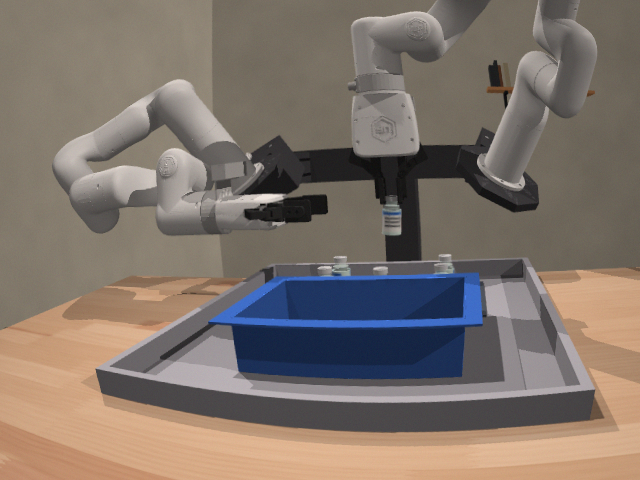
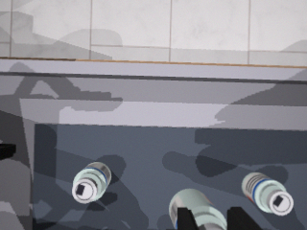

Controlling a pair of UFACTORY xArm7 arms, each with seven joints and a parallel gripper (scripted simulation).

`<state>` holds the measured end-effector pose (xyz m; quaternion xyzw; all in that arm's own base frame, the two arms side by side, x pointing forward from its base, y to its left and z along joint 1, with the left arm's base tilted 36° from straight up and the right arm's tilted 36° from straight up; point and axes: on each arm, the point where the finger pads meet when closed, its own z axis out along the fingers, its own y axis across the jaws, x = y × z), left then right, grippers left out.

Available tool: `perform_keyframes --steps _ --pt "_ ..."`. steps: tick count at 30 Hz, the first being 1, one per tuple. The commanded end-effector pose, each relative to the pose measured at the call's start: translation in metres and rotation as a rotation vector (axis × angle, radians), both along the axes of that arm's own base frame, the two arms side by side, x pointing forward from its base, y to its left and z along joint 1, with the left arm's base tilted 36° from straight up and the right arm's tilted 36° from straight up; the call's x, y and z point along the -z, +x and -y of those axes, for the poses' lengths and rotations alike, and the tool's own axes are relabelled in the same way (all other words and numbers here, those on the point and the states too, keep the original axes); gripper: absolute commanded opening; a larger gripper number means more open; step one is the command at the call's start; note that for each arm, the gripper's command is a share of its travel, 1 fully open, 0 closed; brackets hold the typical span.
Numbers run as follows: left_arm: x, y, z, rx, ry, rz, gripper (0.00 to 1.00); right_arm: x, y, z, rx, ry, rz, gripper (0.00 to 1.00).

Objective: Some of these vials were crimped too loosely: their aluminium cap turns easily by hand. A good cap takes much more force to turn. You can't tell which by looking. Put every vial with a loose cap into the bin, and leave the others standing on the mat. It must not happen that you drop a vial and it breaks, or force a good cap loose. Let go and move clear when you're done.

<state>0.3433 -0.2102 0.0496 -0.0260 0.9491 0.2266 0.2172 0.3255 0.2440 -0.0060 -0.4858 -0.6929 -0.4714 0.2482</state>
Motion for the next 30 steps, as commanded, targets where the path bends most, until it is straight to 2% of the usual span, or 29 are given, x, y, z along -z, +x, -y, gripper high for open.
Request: perform_keyframes --steps 1,6,8,9,25,30 --pt "-0.012 -0.005 0.008 0.003 -0.003 0.002 0.23 -0.001 -0.001 -0.001 -0.003 0.002 0.001 1.0" --pt "-0.024 -0.011 0.015 0.003 -0.003 0.002 0.23 -0.001 -0.001 -0.001 -0.003 0.002 0.001 1.0" --pt "-0.024 -0.011 0.015 0.003 -0.003 0.002 0.23 -0.001 -0.001 -0.001 -0.003 0.002 0.001 1.0" --pt "-0.015 -0.007 0.01 0.004 -0.004 0.002 0.23 -0.001 -0.001 -0.001 -0.003 0.002 0.001 1.0" --pt "-0.024 -0.012 0.014 0.004 -0.004 0.002 0.23 -0.002 -0.001 -0.002 -0.003 0.002 0.001 1.0" --pt "-0.022 -0.011 0.013 0.004 -0.004 0.002 0.23 0.005 0.001 -0.013 -0.003 0.002 0.001 1.0"
